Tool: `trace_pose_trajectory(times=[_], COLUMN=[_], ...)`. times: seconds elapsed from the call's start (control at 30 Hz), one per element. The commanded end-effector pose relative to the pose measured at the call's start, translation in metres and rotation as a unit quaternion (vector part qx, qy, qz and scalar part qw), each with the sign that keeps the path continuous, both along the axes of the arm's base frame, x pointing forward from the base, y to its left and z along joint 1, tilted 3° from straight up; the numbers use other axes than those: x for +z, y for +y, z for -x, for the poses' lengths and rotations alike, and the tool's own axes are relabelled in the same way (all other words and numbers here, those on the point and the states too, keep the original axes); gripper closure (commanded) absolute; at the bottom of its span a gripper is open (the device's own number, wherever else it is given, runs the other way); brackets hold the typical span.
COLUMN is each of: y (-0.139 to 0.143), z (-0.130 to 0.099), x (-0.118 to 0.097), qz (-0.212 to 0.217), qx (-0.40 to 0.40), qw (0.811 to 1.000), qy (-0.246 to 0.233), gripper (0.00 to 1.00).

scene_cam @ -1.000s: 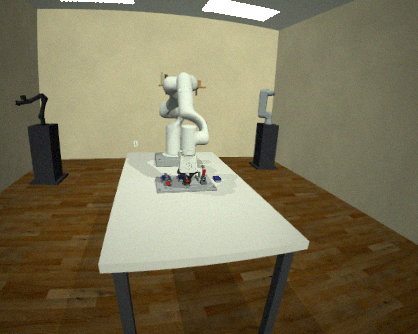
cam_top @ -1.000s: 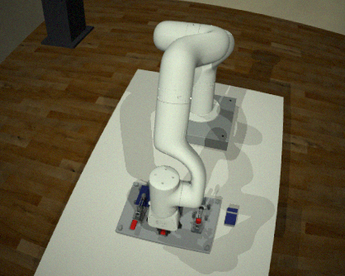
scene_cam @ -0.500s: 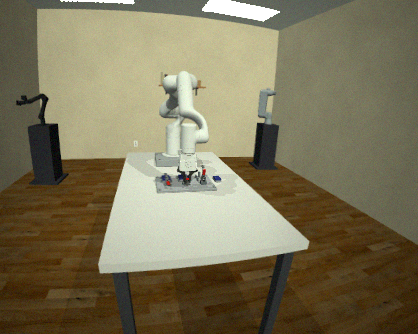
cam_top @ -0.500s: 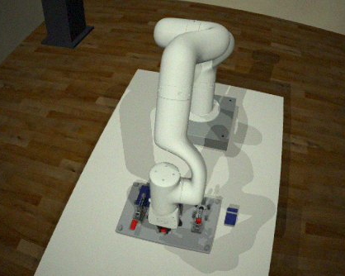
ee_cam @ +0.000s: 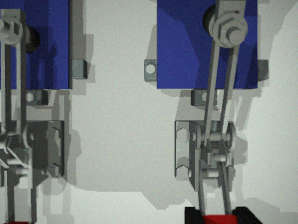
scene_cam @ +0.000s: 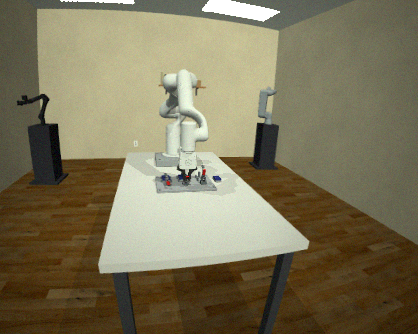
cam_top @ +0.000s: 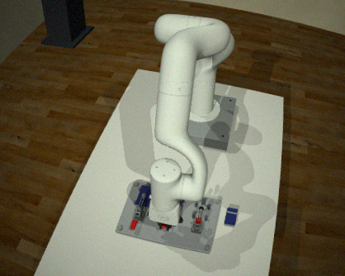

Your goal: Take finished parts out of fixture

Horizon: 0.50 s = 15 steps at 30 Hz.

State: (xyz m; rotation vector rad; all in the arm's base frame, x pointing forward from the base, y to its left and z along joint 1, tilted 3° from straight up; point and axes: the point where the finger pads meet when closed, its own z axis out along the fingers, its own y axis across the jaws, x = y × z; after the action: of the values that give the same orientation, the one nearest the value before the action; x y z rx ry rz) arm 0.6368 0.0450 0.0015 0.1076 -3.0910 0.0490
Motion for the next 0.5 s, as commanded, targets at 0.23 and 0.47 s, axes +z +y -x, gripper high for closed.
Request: trace_pose_trajectory(times=[0.23,0.47], y=[-0.0002,-0.0004], z=[0.0061,0.0104], x=[0.0057,0.0080], qz=[0.000,0.000], qx=[0.000,0.000], qw=[1.000,1.000], qy=[-0.001,-0.001], gripper=[1.00,1.00])
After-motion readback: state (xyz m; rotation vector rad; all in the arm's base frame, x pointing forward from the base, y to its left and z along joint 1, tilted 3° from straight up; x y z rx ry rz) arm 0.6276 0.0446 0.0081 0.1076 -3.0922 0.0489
